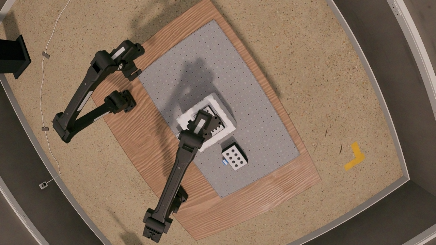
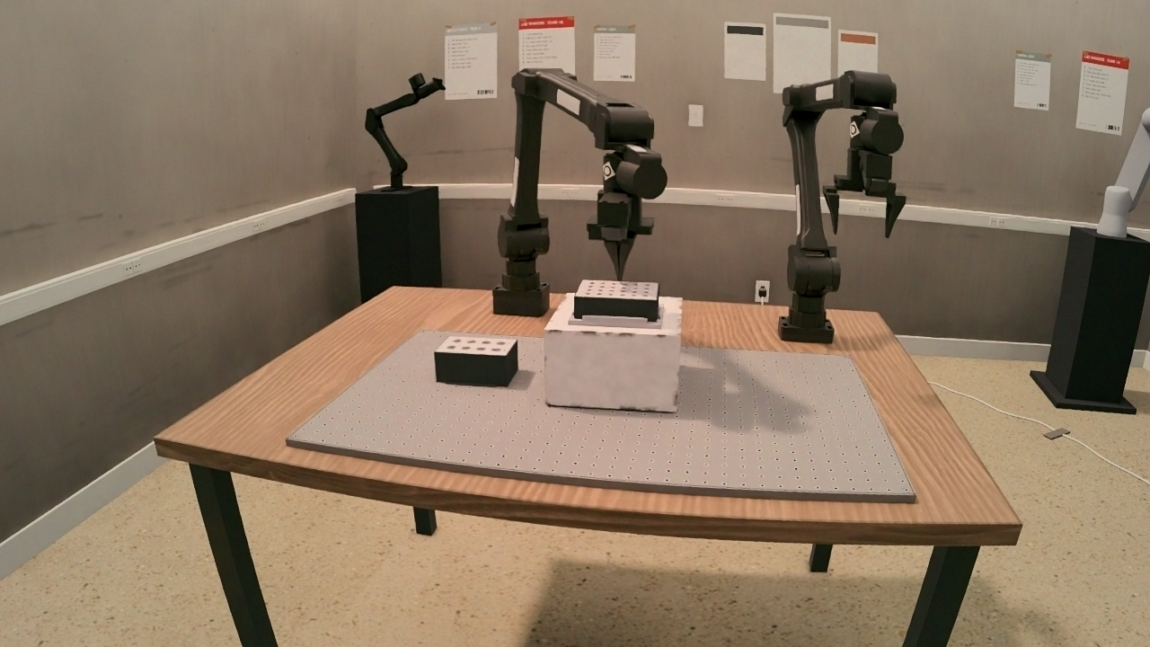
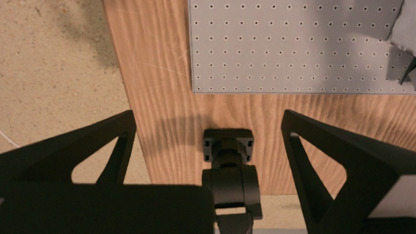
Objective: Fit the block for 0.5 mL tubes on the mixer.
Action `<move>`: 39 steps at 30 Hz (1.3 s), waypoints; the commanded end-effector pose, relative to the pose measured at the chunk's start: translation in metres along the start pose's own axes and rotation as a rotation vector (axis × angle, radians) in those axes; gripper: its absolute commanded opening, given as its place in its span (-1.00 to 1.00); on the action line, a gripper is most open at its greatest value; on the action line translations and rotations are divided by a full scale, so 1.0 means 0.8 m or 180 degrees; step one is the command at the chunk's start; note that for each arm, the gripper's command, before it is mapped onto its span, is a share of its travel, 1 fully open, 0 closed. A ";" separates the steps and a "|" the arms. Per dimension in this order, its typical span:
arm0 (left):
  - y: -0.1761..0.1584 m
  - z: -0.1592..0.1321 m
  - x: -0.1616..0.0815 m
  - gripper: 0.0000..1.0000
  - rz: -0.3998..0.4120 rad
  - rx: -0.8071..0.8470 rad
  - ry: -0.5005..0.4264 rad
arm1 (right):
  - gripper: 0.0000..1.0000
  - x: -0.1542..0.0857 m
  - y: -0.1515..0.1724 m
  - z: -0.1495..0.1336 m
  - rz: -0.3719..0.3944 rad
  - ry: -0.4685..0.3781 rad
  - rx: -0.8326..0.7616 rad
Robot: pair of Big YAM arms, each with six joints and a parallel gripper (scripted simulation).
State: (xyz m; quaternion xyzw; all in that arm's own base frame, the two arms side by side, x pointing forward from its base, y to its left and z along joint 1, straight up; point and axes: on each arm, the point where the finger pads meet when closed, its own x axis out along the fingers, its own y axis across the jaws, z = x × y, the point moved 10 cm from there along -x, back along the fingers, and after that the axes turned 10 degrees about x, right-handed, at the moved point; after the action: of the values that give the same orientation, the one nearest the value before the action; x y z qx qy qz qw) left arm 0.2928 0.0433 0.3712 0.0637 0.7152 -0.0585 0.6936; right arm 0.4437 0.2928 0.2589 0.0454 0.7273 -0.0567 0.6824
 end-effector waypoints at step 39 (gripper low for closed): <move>-0.002 0.006 -0.004 1.00 0.0022 0.0024 -0.0027 | -1.00 -0.027 0.000 -0.003 0.0104 -0.0118 -0.0008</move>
State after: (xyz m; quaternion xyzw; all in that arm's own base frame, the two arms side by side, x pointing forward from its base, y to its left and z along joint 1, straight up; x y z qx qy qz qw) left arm 0.2933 0.0434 0.3727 0.0641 0.7139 -0.0581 0.6949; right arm 0.4440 0.2931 0.2519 0.0420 0.7283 -0.0543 0.6818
